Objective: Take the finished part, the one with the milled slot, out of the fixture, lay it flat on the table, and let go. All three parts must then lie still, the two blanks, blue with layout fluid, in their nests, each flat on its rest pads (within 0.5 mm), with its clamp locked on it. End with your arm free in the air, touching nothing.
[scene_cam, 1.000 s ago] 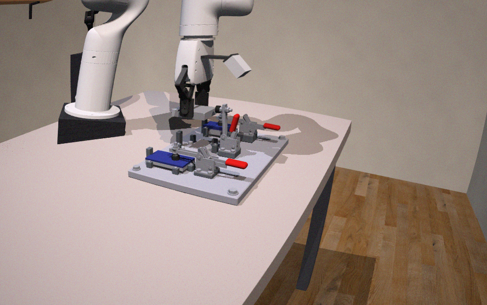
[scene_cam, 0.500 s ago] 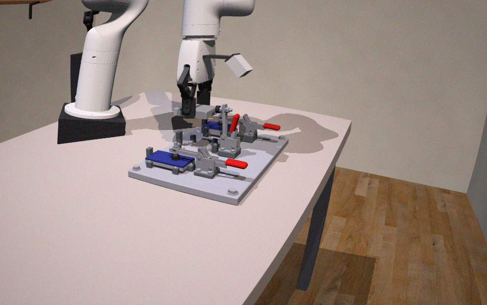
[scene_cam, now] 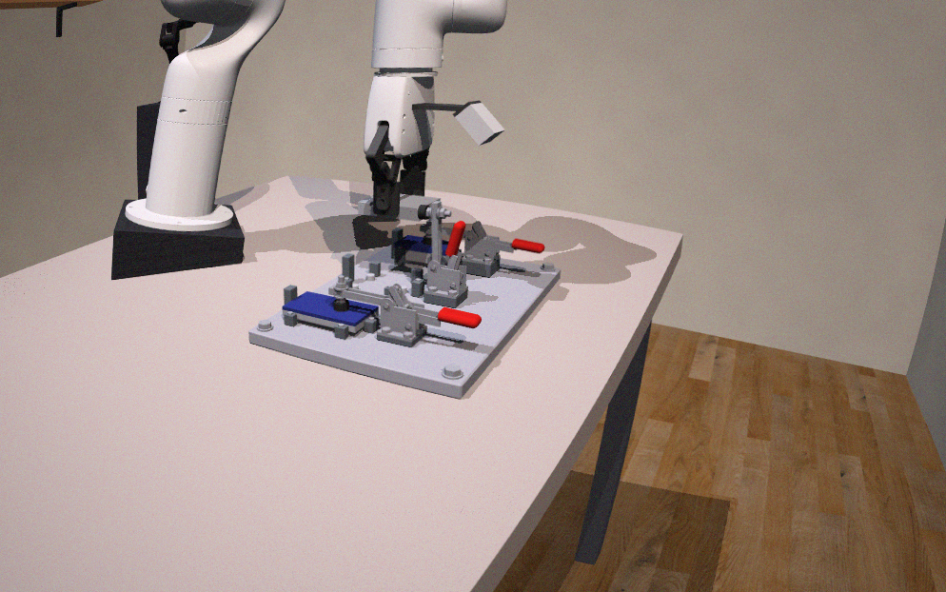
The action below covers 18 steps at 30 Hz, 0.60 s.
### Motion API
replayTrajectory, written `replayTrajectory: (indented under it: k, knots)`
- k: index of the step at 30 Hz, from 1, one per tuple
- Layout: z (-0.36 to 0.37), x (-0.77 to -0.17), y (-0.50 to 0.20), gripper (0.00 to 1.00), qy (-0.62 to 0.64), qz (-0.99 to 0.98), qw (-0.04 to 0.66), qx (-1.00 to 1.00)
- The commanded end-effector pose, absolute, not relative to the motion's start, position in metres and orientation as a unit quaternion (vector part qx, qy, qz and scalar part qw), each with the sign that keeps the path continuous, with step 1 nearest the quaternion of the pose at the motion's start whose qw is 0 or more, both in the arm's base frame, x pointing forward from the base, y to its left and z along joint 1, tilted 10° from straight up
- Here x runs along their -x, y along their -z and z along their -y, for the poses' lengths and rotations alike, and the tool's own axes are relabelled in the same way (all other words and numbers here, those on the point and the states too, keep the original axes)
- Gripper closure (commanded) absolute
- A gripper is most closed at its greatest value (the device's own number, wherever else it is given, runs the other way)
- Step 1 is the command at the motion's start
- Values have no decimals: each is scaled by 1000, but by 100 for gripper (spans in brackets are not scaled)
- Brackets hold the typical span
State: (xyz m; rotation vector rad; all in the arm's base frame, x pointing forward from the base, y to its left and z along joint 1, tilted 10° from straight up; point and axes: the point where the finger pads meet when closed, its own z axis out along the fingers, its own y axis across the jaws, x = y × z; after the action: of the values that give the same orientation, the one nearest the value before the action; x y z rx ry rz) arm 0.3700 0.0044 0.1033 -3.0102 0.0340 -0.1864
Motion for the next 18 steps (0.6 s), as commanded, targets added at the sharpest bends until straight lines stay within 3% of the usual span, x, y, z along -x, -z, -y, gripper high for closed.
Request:
replayTrajectory:
  k: [1,18]
  knots:
    - [-22,-372,-106,100,60,-12,61,996]
    - [-90,-373,-114,100,60,-12,61,996]
